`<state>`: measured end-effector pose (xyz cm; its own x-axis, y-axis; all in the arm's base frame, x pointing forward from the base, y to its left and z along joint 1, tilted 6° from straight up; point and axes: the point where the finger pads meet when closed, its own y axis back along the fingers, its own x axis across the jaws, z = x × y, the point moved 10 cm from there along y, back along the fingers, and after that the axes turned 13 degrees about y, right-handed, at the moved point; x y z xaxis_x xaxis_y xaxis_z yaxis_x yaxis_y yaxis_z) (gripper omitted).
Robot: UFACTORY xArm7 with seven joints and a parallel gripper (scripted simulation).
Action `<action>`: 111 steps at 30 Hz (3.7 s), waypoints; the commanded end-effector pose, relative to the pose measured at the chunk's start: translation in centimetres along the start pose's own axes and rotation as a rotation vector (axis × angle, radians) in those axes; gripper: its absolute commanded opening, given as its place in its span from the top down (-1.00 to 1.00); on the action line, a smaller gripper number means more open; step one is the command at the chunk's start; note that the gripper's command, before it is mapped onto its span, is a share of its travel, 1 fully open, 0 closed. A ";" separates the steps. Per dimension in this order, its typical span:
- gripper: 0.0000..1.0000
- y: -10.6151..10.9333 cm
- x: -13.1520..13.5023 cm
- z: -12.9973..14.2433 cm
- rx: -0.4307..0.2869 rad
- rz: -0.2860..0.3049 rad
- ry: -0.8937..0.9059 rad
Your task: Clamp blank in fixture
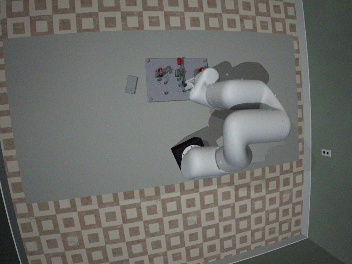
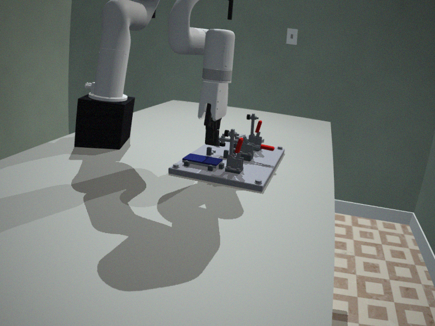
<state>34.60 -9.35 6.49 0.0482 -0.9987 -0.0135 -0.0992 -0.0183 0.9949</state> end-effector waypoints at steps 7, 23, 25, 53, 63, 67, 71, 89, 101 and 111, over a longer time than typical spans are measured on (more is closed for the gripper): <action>1.00 0.8 0.0 -0.1 0.003 0.000 -0.001; 1.00 0.8 0.0 -0.1 0.003 0.000 -0.001; 1.00 0.8 0.0 -0.1 0.003 0.000 -0.001; 1.00 0.7 0.0 -0.1 0.003 0.000 -0.001; 1.00 0.7 0.9 2.0 0.003 0.000 -0.001; 1.00 0.7 2.0 4.6 0.003 0.000 -0.001; 1.00 0.7 2.9 6.9 0.003 0.000 -0.001; 1.00 0.2 3.9 9.2 0.003 0.000 -0.001; 1.00 -2.7 3.9 9.2 0.003 0.000 0.000; 1.00 -2.8 3.9 9.2 0.003 0.000 -0.001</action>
<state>25.85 -13.54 2.71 0.0479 -0.9987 -0.0153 -0.0995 -0.0200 0.9948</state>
